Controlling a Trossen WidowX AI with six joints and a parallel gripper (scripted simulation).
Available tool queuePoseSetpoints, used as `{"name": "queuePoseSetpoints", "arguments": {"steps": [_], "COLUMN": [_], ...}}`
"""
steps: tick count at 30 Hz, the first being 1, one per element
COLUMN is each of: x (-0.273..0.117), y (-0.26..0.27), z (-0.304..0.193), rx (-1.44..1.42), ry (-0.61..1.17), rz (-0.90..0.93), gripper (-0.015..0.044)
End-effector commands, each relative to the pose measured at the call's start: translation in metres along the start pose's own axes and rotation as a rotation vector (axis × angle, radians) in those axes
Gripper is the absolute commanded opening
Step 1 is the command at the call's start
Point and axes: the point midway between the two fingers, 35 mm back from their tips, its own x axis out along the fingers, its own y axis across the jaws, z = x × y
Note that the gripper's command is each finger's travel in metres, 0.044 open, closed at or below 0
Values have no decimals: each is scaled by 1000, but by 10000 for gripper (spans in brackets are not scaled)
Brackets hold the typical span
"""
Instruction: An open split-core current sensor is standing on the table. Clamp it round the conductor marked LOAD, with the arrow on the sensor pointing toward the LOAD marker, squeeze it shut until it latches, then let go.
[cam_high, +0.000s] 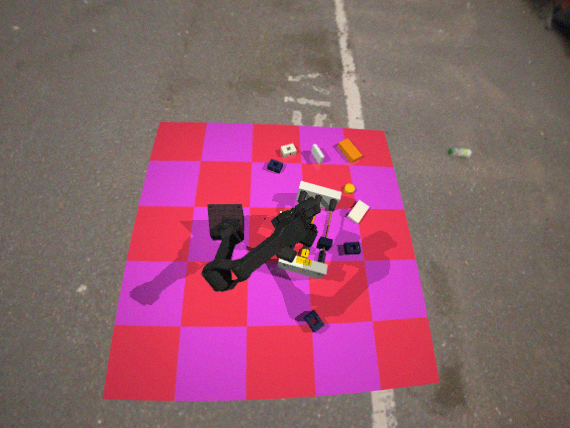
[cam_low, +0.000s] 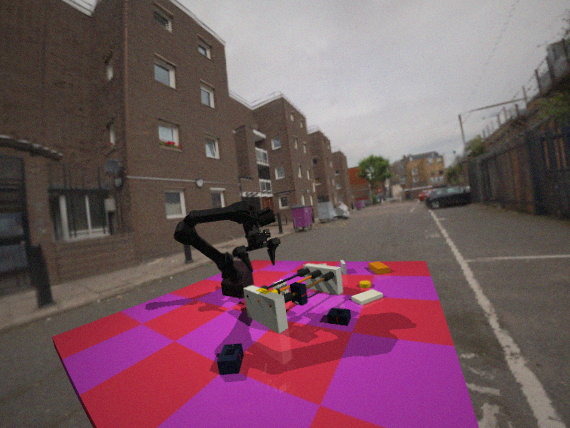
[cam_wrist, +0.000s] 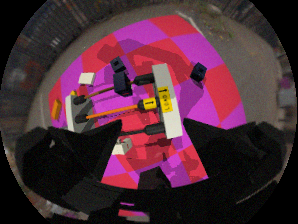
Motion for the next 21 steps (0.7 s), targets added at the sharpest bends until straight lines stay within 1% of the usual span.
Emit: {"name": "queuePoseSetpoints", "arguments": {"steps": [1, 5, 8, 21], "x": [10, 18, 22, 28], "y": [51, 94, 112, 113], "z": [-39, -91, -123, -127], "rx": [-66, -115, -139, -140], "ry": [125, 264, 342, 348], "rz": [25, 23, 2, 0], "gripper": [440, 440, 440, 440]}}
